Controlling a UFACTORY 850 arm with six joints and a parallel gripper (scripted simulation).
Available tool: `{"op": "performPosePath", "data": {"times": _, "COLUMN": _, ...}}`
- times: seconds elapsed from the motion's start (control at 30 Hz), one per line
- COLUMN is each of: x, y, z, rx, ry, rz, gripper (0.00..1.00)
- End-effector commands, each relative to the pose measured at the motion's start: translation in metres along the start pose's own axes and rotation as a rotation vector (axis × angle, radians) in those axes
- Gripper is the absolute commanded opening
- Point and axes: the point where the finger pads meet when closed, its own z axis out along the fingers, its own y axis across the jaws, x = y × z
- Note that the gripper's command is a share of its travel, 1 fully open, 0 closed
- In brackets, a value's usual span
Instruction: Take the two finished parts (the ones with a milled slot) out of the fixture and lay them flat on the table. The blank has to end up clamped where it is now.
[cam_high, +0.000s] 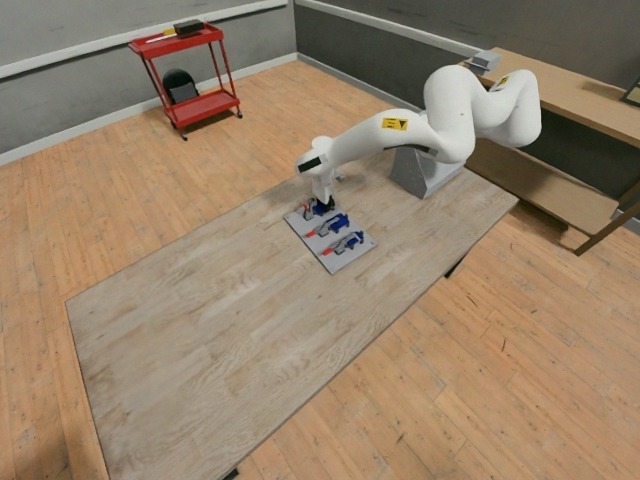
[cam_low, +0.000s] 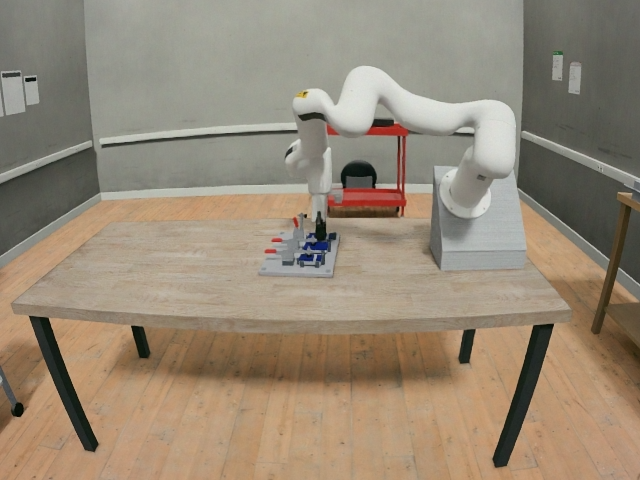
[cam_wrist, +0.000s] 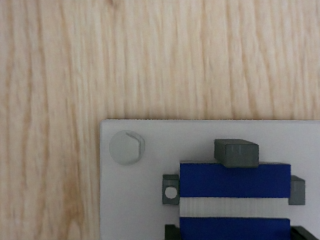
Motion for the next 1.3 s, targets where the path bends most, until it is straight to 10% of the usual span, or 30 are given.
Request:
{"op": "performPosePath", "data": {"times": 0.0, "x": -0.001, "y": 0.0, "z": -0.001, "rx": 0.0, "ry": -0.002, "rz": 0.0, "gripper": 0.0}}
{"op": "performPosePath", "data": {"times": 1.27, "x": -0.001, "y": 0.0, "z": -0.017, "rx": 0.0, "ry": -0.002, "rz": 0.0, "gripper": 0.0}}
